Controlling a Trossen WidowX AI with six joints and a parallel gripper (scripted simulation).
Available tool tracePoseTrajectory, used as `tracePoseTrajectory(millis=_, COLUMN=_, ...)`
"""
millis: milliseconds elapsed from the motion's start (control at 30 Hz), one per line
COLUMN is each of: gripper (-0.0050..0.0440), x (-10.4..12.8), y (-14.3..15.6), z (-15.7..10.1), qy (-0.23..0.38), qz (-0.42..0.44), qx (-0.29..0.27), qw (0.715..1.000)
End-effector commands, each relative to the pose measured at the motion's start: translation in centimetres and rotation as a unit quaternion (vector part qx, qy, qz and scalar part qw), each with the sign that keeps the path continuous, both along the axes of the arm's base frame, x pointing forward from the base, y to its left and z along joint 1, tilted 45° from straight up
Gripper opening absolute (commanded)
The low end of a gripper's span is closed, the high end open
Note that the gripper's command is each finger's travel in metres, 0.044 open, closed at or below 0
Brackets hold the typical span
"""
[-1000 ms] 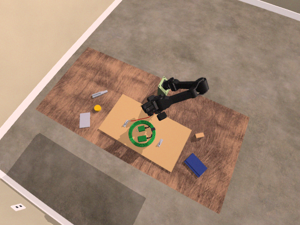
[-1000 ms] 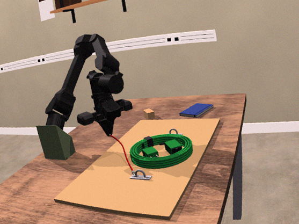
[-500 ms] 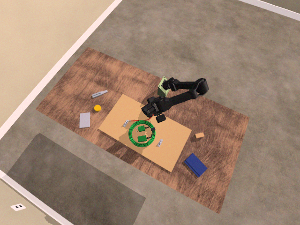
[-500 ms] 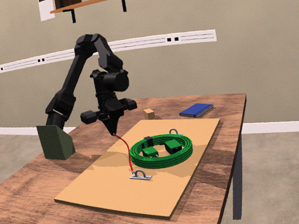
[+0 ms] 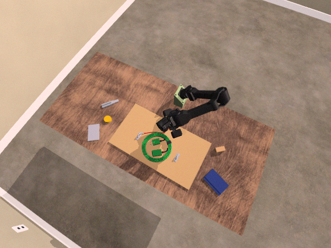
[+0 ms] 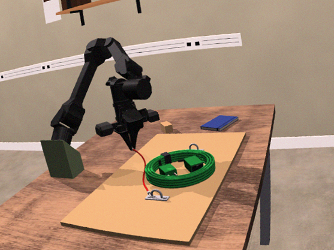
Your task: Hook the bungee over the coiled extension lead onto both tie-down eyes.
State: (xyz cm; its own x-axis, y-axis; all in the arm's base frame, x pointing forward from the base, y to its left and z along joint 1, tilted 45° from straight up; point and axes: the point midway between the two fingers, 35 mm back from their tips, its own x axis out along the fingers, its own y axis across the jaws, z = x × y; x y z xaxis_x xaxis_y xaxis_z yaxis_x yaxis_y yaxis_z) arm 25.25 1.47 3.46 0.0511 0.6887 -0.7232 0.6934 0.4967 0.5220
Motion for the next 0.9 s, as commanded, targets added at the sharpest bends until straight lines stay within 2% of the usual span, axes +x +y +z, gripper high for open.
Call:
tracePoseTrajectory(millis=0, gripper=-0.0050, x=0.9, y=0.0, z=0.3, qy=0.001, qz=-0.010, qx=-0.004, qw=1.000)
tracePoseTrajectory(millis=867, gripper=-0.0050, x=3.3, y=0.5, z=1.2, qy=0.035, qz=-0.068, qx=-0.003, qw=0.997)
